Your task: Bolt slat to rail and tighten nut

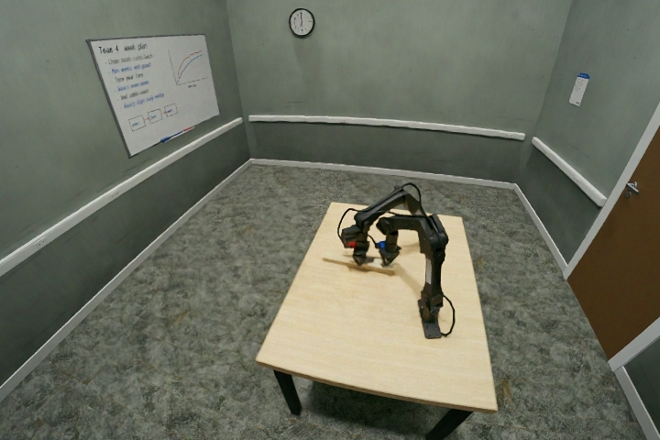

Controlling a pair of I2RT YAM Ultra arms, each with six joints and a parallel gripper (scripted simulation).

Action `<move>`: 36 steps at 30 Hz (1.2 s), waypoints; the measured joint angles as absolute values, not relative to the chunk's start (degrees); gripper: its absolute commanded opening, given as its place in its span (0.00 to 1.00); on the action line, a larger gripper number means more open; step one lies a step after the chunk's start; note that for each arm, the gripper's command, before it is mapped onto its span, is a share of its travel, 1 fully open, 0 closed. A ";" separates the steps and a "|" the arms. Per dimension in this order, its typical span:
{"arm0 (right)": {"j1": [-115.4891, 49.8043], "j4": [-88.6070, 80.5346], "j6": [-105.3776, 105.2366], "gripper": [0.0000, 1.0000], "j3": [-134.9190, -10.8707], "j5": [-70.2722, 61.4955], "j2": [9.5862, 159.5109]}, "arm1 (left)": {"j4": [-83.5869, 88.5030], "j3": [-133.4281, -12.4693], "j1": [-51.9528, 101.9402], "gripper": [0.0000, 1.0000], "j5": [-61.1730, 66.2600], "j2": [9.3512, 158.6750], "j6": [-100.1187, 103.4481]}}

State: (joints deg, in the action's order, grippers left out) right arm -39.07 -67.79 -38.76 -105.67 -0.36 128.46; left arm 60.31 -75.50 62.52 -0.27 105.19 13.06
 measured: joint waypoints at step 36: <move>-39.07 -67.79 -38.76 0.72 -105.67 -0.38 128.46 | 61.36 -75.94 62.52 0.34 1.50 105.62 104.33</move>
